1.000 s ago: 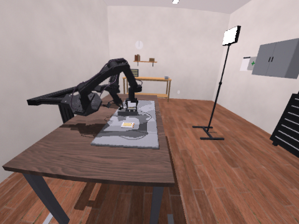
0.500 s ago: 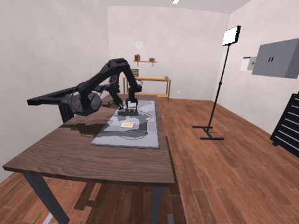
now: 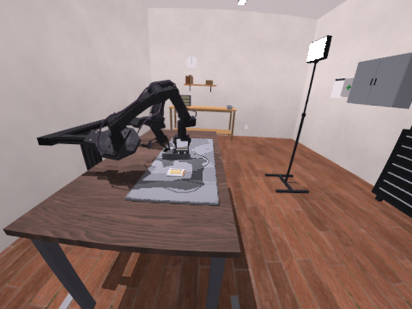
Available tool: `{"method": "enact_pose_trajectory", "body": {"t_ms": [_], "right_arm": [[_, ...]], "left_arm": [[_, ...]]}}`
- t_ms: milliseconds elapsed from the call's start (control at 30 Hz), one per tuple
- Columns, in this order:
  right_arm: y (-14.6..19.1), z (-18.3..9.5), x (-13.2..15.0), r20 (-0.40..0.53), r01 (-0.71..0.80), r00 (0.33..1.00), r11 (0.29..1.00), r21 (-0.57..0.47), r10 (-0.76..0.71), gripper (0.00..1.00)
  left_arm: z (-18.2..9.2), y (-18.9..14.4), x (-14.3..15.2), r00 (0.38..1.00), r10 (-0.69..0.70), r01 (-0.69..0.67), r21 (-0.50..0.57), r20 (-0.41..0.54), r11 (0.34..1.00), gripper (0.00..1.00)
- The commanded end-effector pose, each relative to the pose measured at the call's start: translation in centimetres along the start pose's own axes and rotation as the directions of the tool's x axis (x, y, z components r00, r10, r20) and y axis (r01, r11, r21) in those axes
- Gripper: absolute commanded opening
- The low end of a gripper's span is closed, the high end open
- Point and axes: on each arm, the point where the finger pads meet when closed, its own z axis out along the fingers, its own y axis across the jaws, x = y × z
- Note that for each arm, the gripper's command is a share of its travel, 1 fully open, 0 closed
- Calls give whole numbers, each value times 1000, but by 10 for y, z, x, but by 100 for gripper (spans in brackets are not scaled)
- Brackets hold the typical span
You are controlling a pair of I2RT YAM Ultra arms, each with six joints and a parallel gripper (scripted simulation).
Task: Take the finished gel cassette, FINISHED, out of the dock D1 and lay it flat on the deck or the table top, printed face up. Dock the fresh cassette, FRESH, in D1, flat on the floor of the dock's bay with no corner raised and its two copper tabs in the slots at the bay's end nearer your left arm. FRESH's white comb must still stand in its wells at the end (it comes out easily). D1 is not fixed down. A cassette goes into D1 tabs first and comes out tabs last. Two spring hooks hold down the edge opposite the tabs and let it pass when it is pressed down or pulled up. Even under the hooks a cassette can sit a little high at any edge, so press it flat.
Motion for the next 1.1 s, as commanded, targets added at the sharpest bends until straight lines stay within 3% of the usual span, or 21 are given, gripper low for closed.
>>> {"method": "enact_pose_trajectory", "body": {"t_ms": [0, 1067], "right_arm": [[-8, -12, -11, 14, 5, 1000, 1000, 29, -6, 0], [-4, -10, -10, 47, 0, 999, 1000, 26, -1, 0]], "left_arm": [[24, -35, -47, 982, 98, -113, 88, 163, 990, 0], [24, -35, -47, 982, 98, -113, 88, 163, 990, 0]]}}
